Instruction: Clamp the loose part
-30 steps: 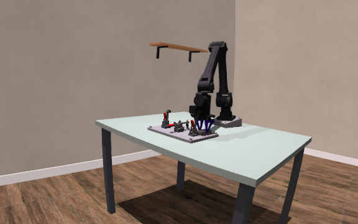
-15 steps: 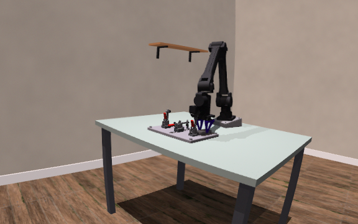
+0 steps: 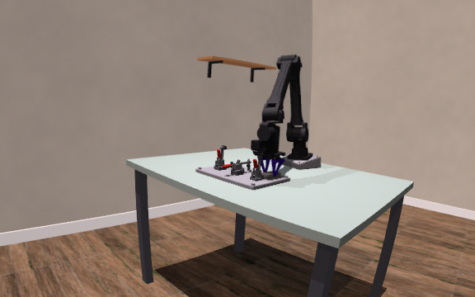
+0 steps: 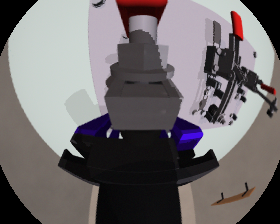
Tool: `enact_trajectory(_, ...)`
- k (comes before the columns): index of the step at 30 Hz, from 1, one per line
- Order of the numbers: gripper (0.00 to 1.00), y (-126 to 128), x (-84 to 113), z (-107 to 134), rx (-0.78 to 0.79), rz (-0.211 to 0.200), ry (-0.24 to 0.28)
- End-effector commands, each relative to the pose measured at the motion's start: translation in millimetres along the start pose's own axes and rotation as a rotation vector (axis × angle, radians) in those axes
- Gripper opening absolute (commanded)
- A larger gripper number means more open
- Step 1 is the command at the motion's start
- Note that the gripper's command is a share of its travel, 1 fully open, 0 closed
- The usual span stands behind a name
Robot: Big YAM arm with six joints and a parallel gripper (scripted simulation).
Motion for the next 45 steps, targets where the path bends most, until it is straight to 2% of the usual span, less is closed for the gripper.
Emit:
enact_trajectory(1, 0.00, 2.2, 3.5, -17.9, -0.019, -0.013, -0.025)
enact_trajectory(45, 0.00, 3.5, 7.5, -23.1, -0.021, -0.014, -0.027)
Point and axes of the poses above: the point where the finger pads meet when closed, its own x axis back along the fingers, its own y axis across the jaws, z = x × y, the point moved 4 cm from there along x, back along the fingers, and after that the axes turned 10 degrees about -x, right-handed, at the moved point
